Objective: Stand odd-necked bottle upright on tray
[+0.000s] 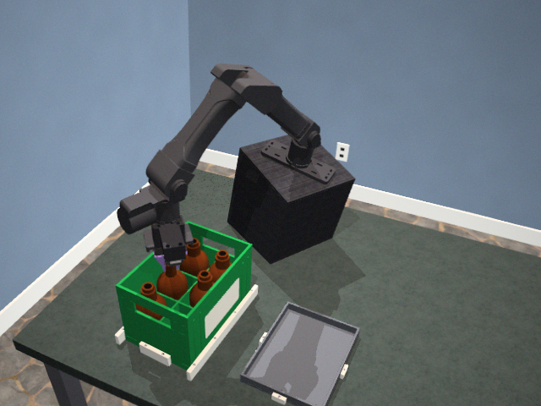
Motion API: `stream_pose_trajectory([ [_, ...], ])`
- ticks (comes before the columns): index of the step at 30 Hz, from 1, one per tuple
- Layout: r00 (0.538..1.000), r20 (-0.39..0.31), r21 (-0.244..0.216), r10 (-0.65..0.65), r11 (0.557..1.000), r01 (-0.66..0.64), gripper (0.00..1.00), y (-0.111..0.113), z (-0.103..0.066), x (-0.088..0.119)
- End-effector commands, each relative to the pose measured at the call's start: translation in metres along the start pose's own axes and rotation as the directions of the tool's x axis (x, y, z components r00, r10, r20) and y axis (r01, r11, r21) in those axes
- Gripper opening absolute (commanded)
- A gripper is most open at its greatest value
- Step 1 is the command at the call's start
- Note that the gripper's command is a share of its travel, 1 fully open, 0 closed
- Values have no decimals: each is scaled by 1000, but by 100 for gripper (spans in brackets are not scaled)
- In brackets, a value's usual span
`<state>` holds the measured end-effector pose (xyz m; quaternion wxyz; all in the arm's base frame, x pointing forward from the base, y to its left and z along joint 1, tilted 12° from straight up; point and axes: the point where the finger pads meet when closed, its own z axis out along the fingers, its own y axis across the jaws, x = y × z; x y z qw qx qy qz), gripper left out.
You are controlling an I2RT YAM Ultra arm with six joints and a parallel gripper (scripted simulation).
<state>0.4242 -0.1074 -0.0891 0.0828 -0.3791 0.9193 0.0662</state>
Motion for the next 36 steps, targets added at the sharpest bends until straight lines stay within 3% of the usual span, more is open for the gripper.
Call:
stream_pose_trajectory([
  [1, 1000, 10, -4, 5, 1000, -5, 0, 3, -1, 0],
  [25, 1000, 10, -4, 5, 1000, -5, 0, 3, -1, 0],
  [36, 1000, 8, -7, 7, 1000, -7, 0, 5, -10, 1],
])
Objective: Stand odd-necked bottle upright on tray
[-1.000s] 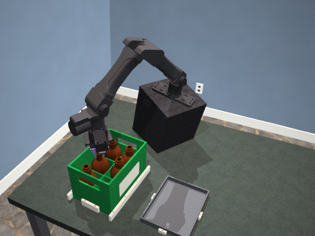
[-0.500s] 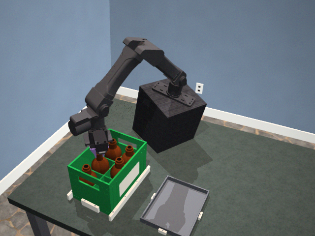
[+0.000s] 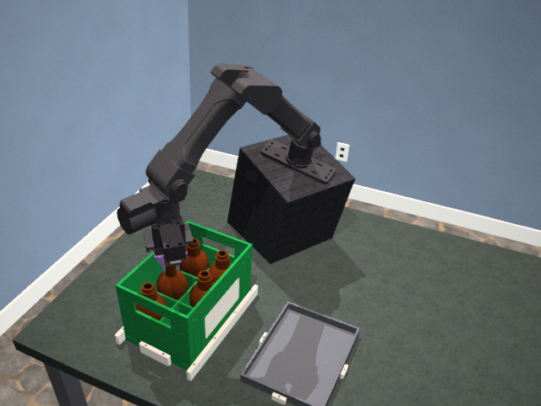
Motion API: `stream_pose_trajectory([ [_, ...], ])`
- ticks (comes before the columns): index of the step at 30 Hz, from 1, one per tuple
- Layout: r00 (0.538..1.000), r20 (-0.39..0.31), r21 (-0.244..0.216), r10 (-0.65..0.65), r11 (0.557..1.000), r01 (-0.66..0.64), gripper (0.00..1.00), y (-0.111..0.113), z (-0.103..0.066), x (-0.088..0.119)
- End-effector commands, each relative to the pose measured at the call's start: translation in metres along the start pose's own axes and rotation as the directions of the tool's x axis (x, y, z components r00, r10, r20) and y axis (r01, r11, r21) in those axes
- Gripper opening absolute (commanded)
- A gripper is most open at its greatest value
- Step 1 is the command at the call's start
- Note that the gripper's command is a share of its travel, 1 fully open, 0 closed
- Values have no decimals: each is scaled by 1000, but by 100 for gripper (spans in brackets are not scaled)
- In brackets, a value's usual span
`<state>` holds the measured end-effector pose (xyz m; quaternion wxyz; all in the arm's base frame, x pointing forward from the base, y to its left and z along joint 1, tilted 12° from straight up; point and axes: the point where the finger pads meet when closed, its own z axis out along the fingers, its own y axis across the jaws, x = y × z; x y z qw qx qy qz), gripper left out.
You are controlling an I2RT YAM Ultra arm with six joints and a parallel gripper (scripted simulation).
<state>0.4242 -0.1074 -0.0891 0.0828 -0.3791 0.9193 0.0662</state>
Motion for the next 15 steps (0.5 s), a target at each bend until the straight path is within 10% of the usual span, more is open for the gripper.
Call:
stream_pose_trajectory([
  [1, 1000, 8, -6, 7, 1000, -7, 0, 4, -10, 1],
  [15, 1000, 9, -5, 8, 1000, -8, 0, 4, -21, 4],
])
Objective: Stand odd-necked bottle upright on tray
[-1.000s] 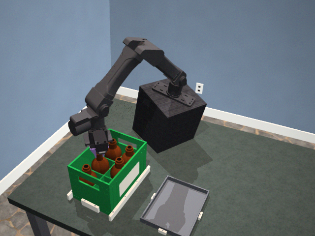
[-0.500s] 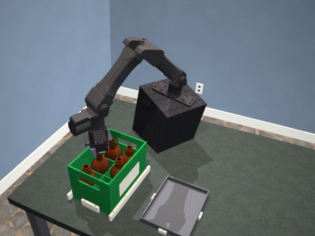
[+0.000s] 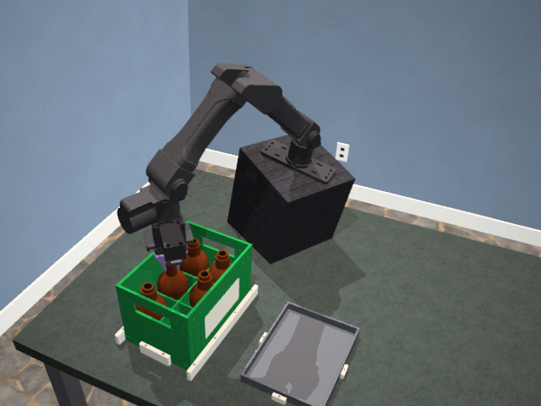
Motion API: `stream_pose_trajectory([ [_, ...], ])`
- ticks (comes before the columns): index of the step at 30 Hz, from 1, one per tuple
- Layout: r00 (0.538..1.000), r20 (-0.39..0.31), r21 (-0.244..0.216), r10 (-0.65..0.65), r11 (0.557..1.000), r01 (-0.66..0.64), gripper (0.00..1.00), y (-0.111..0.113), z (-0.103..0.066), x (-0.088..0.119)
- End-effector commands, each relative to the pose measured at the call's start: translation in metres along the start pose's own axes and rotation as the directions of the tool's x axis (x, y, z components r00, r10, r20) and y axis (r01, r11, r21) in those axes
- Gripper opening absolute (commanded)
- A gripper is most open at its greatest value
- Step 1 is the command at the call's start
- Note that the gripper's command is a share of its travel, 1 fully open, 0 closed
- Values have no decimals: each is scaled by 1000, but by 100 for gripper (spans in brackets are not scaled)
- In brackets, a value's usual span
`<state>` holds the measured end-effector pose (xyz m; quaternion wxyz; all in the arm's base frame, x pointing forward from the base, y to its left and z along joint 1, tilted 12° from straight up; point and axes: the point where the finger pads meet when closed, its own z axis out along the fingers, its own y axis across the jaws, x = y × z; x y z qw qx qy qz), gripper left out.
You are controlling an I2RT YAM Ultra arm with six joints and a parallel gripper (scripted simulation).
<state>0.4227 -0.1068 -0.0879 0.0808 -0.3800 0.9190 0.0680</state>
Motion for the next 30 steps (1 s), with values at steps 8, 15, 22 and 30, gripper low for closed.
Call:
stream_pose_trajectory([
  [8, 1000, 11, 0, 9, 1000, -9, 0, 4, -29, 5],
  [15, 1000, 11, 0, 9, 1000, -9, 0, 5, -35, 5],
  [22, 1000, 11, 0, 9, 1000, -9, 0, 6, -42, 6],
  [30, 1000, 11, 0, 9, 1000, -9, 0, 6, -45, 6],
])
